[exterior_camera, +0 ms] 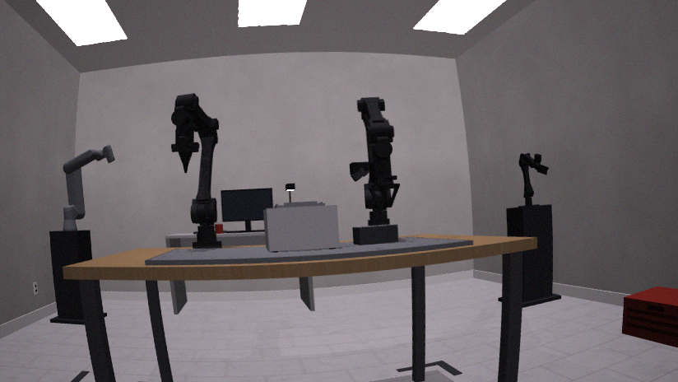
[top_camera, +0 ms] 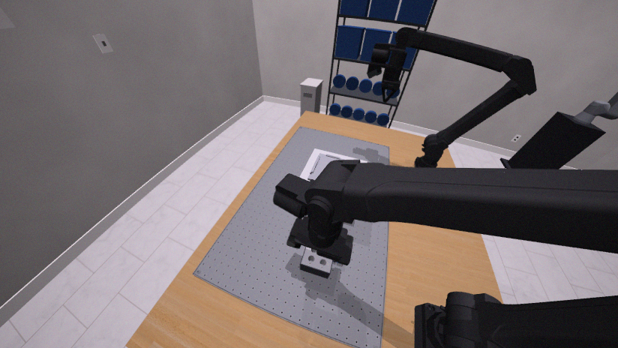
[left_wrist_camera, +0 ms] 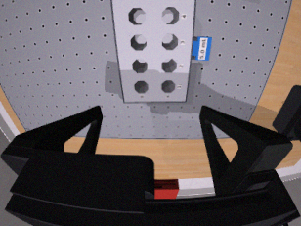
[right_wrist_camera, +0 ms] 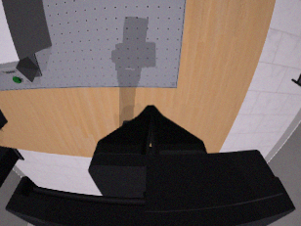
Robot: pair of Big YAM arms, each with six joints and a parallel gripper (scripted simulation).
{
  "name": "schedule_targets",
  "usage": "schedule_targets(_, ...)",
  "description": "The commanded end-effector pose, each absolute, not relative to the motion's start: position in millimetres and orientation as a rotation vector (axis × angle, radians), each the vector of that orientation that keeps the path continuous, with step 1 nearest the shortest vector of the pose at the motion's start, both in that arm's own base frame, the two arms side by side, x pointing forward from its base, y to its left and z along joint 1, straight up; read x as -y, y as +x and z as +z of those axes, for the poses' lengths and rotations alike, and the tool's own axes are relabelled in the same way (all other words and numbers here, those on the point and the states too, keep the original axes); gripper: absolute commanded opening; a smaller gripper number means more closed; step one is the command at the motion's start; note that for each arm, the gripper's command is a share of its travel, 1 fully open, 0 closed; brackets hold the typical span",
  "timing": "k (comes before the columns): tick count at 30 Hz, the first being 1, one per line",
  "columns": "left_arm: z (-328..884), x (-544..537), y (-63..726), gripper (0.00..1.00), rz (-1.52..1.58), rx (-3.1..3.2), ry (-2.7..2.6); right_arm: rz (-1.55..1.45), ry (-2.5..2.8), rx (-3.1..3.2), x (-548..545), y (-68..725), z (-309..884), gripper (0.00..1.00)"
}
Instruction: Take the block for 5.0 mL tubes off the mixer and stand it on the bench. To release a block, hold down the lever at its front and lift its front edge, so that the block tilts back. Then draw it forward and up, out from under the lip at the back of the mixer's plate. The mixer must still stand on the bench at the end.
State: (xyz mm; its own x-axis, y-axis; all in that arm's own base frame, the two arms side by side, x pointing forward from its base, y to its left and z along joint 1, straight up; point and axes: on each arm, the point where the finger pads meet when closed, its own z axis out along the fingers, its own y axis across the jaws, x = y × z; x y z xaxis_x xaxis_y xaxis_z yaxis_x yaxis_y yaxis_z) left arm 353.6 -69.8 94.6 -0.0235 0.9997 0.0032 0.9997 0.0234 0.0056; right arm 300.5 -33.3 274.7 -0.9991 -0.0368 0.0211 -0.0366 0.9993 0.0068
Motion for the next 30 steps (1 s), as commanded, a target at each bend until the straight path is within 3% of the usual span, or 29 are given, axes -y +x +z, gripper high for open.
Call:
schedule_targets(1,126.7,68.3,373.9,1.00,0.064,-2.207,2.154,0.006,0.067,3.191,32.9,313.2,302.9,0.00)
schedule_targets(30,153.9,68.5,366.7,1.00,0.031,-2.253,2.153,0.005,0.067,3.180,32.8,310.4,299.3,0.00)
